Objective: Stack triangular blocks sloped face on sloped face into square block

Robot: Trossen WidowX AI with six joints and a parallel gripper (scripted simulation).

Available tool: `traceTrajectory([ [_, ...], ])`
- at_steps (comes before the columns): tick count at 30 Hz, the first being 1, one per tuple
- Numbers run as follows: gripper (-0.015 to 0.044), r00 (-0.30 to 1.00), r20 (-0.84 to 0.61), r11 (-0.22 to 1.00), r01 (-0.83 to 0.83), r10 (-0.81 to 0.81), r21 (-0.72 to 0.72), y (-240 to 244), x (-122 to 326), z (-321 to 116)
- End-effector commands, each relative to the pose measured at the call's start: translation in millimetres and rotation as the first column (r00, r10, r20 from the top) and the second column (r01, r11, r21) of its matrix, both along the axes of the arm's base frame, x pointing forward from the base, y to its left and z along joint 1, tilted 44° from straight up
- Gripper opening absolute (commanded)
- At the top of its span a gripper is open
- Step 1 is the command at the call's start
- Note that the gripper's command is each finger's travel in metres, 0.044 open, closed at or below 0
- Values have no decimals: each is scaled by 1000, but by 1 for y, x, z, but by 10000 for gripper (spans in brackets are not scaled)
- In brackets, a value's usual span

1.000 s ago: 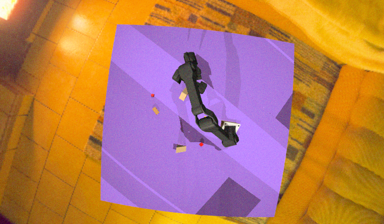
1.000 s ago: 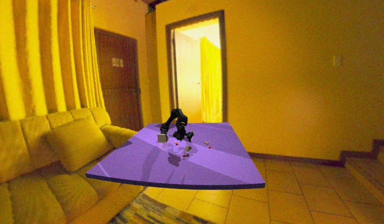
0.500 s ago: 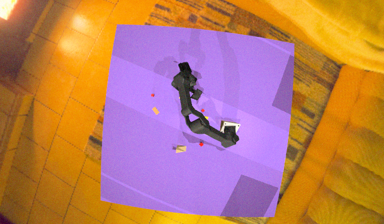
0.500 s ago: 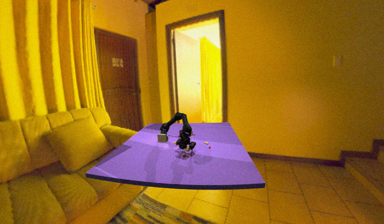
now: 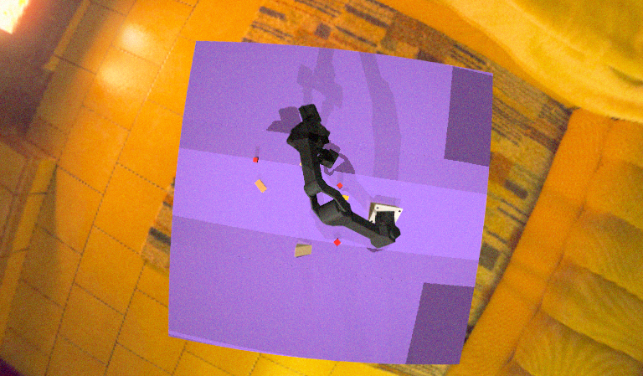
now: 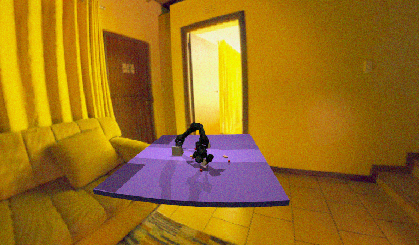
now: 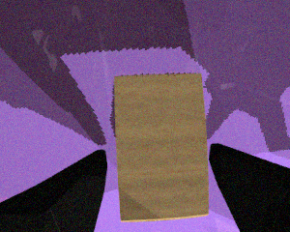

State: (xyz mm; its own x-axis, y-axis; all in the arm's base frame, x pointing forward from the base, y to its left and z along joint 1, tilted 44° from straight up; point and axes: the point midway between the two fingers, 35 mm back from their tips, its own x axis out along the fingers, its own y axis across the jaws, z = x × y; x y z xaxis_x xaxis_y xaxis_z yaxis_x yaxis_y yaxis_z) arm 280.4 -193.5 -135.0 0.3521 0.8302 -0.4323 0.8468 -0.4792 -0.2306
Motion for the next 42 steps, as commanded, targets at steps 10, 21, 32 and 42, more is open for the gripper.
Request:
traceTrajectory([
  [10,59,1000,1,1000,0,0,-1,0,0,0],
  [21,0,999,-14,1000,28,-28,-14,-28,-5,28],
  [32,0,997,-35,997,65,-66,-31,-61,-17,68],
  [42,0,999,29,996,46,-44,-70,-64,-19,72],
])
